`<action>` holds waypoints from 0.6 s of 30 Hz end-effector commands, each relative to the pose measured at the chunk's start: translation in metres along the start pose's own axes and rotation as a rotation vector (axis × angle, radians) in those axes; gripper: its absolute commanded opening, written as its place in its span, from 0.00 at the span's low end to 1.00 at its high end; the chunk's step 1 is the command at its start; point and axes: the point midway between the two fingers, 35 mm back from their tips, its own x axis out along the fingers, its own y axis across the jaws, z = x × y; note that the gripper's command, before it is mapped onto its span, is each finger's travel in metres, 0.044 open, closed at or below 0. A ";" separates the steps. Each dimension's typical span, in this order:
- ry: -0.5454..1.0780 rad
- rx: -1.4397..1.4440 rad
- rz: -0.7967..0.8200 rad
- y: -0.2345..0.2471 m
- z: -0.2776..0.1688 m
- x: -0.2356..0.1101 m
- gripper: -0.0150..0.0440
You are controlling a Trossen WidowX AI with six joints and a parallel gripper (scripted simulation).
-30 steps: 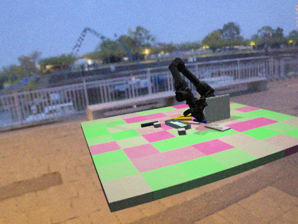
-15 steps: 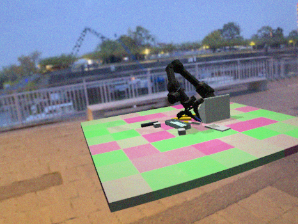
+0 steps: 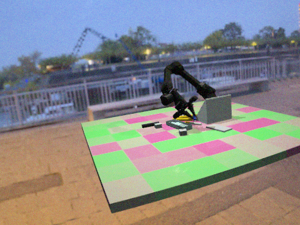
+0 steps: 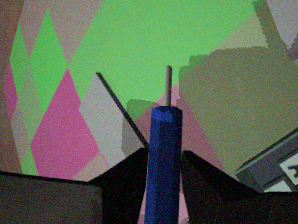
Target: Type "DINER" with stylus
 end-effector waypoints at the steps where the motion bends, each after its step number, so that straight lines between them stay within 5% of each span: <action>1: -0.016 0.146 0.025 -0.006 0.001 -0.013 0.25; 18: 0.042 0.861 0.154 -0.030 -0.020 -0.053 0.25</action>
